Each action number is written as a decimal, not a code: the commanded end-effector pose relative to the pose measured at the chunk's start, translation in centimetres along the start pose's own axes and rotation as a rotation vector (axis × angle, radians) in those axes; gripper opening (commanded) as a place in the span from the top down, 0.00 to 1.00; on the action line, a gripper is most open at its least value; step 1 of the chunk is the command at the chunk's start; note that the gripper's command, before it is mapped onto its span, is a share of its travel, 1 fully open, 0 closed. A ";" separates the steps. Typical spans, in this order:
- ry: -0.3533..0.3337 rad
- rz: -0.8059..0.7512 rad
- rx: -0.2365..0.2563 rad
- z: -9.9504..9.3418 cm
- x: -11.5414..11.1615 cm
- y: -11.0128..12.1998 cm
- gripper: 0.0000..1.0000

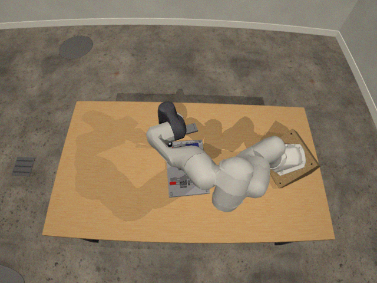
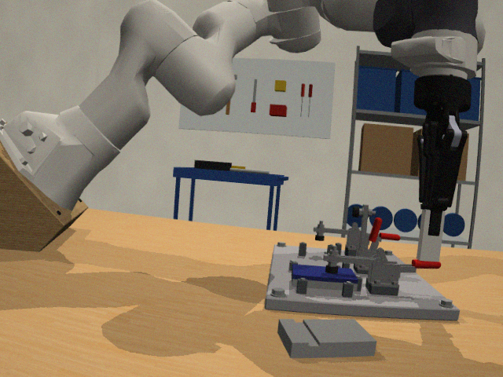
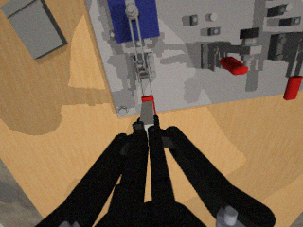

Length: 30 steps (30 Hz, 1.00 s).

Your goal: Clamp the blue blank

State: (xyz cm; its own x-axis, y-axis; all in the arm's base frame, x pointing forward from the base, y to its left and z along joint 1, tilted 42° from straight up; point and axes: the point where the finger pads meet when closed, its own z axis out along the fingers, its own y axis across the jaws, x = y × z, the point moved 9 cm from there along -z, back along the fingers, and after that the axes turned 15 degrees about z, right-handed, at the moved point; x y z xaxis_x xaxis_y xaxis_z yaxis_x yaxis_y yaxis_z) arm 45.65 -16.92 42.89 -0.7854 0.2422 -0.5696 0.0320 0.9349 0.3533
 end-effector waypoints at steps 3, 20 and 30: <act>-0.001 -0.001 -0.002 0.2 0.0 0.0 1.00; -0.001 -0.001 -0.002 0.4 0.0 0.0 1.00; -0.001 -0.001 -0.002 0.6 0.0 0.0 1.00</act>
State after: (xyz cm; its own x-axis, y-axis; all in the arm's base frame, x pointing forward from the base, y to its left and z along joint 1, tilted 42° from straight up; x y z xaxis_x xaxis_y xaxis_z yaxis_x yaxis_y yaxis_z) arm 45.87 -16.82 42.58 -0.7858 0.2428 -0.5688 0.0324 0.9346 0.3542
